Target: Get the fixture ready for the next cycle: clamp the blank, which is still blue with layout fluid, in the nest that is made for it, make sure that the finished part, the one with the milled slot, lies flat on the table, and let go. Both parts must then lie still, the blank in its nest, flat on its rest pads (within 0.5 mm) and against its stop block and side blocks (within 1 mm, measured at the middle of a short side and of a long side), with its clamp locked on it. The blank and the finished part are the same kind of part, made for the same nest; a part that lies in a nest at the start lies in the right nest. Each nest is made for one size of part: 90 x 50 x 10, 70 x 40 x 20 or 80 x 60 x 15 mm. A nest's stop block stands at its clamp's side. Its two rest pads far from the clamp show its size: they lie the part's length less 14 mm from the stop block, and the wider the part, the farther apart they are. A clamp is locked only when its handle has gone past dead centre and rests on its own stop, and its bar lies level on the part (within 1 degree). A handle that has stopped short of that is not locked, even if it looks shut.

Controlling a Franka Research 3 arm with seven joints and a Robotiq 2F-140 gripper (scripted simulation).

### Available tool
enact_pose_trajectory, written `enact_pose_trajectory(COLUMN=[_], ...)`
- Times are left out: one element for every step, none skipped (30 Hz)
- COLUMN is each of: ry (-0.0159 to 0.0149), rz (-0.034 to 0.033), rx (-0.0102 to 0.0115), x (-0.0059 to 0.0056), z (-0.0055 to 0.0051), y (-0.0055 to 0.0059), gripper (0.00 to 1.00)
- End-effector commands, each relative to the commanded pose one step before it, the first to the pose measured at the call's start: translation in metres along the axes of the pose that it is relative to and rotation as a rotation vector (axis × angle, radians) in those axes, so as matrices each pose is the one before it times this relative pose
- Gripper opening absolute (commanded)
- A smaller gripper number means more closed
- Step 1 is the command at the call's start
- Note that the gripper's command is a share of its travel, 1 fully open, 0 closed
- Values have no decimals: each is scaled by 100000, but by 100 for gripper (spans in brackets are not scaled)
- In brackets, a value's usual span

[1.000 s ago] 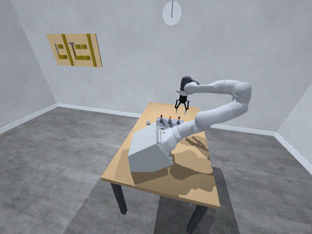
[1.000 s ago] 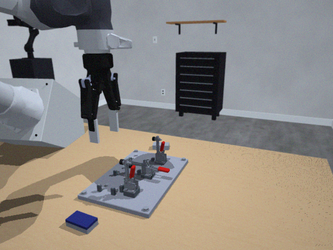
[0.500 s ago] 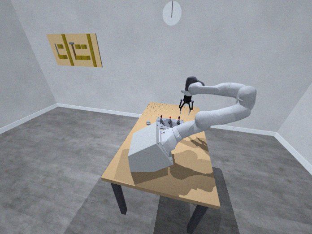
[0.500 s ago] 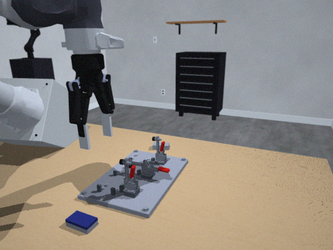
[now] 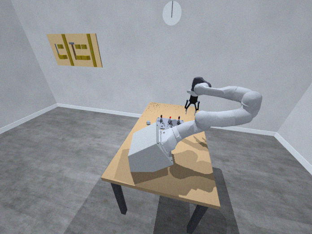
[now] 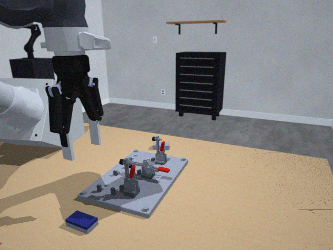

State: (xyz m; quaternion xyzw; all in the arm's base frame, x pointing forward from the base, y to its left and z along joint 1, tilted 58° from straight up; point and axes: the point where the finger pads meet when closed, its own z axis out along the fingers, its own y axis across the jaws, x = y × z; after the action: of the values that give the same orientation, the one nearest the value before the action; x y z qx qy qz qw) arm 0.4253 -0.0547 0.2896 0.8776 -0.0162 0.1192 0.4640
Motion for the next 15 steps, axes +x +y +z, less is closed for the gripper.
enact_pose_trajectory(ry=[-628,0,0,0,0,0,0,0,0,0,0,0,0,0,0], rz=[-5105,0,0,0,0,0,0,0,0,0,0,0,0,0,0], rx=[-1653,0,0,0,0,0,0,0,0,0,0,0,0,0,0], x=[-7,27,25,21,19,15,0,0,14,10,7,5,3,2,1], z=[219,0,0,0,0,0,0,0,0,0,0,0,0,0,0], y=[1853,317,286,252,218,183,0,0,152,119,89,62,39,21,8], gripper=[58,58,58,58,58,58,58,58,58,58,58,58,58,58,58])
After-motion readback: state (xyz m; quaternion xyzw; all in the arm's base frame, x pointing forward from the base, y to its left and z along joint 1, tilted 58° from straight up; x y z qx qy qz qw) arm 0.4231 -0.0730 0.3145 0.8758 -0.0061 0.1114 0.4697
